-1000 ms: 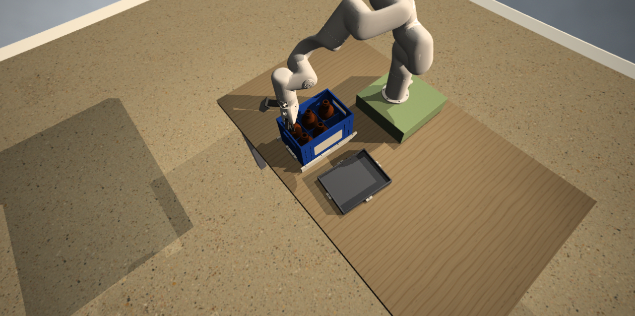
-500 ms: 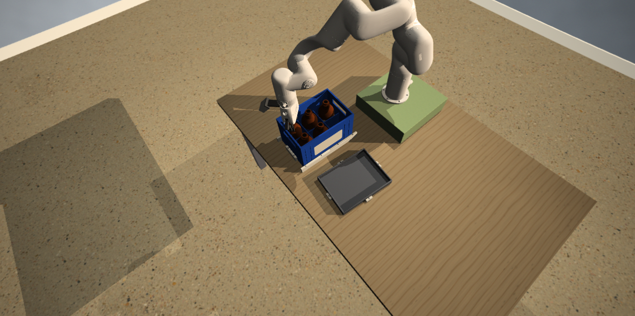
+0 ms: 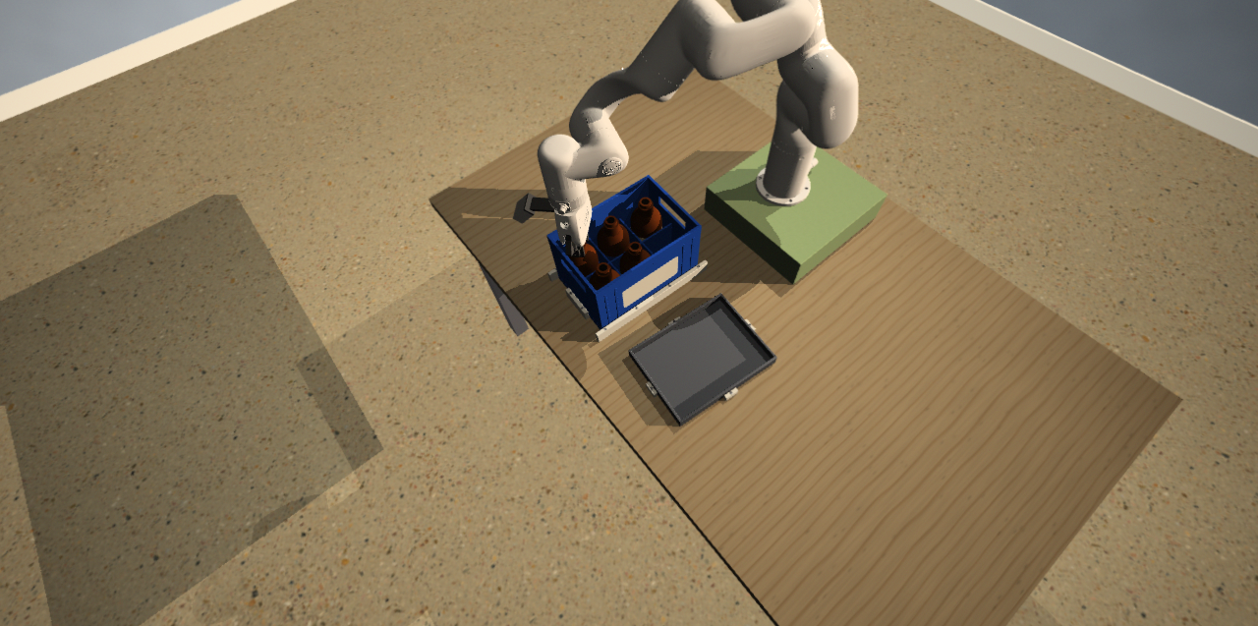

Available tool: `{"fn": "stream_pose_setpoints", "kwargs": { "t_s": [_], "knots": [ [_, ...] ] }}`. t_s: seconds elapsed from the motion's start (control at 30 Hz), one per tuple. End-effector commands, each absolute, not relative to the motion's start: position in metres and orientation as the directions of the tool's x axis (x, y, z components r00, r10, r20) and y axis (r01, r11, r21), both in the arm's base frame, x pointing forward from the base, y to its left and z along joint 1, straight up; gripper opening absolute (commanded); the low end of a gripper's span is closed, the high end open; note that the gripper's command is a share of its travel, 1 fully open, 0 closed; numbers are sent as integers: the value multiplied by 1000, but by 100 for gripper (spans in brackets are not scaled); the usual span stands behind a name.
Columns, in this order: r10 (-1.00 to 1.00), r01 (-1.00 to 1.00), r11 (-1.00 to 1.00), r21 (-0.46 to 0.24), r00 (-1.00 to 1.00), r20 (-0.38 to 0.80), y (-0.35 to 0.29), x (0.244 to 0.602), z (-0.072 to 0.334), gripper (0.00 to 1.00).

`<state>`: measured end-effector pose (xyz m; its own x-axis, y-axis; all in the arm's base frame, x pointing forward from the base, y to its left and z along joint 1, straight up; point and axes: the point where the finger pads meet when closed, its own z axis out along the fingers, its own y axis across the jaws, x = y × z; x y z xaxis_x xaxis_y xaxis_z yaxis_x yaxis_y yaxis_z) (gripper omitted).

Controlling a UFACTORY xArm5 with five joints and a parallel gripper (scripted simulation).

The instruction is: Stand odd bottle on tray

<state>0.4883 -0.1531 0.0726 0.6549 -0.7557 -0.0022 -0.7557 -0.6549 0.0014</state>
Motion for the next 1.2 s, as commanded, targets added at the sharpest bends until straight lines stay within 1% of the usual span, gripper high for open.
{"fn": "stream_pose_setpoints", "kwargs": {
  "t_s": [0.0, 0.97, 1.0, 1.17],
  "knots": [
    [-756, -756, -655, -1, 655, 1, -153, 490, 74, 0],
    [-756, -756, -655, -1, 655, 1, -153, 490, 74, 0],
    [-756, -756, -655, -1, 655, 1, -153, 490, 74, 65],
    [-756, -756, -655, -1, 655, 1, -153, 490, 74, 65]
  ]
}}
